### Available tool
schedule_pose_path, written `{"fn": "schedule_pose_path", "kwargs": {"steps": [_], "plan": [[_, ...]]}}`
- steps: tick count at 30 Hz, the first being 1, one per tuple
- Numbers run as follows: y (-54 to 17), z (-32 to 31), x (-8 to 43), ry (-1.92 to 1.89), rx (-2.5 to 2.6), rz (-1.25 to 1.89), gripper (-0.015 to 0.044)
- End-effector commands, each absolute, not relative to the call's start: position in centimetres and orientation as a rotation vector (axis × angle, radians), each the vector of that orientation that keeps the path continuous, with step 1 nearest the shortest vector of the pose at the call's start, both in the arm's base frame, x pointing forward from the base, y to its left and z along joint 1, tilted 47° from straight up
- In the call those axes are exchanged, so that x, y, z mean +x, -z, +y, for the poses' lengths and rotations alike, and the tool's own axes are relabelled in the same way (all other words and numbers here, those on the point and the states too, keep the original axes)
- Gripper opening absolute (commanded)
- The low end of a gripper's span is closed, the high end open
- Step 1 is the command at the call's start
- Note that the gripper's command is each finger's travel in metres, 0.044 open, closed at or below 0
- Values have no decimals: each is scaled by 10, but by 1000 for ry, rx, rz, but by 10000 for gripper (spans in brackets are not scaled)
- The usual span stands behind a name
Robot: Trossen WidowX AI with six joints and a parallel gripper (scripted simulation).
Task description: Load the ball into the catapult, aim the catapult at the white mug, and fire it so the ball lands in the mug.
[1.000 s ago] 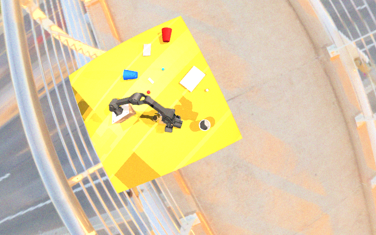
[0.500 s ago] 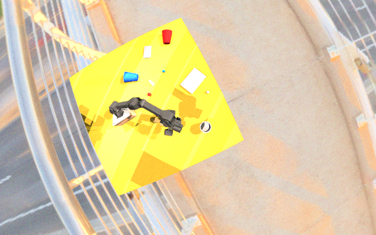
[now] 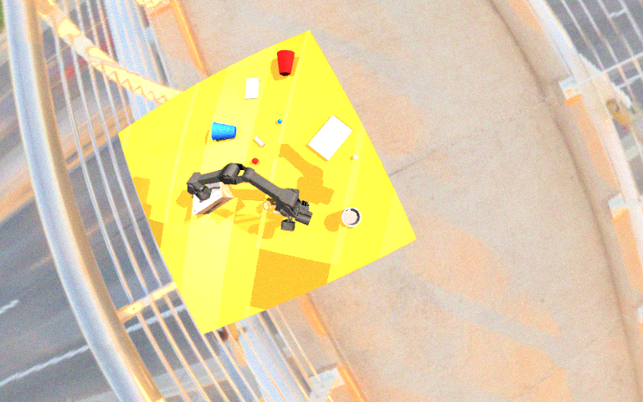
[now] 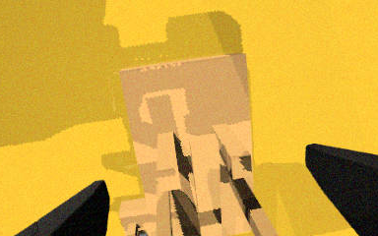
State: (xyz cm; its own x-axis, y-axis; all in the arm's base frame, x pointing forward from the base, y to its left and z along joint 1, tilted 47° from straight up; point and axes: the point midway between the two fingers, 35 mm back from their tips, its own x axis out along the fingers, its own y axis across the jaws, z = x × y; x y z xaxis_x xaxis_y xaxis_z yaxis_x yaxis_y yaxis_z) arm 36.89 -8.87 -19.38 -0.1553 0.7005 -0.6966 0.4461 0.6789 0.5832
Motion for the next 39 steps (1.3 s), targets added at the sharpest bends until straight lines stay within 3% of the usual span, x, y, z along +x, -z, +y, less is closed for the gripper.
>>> {"fn": "schedule_pose_path", "kwargs": {"steps": [1, 31, 39], "plan": [[197, -86, 369, -284, 922, 1792, 440], [229, -53, 361, -287, 924, 1792, 440], [227, -56, 362, -289, 917, 1789, 230]]}}
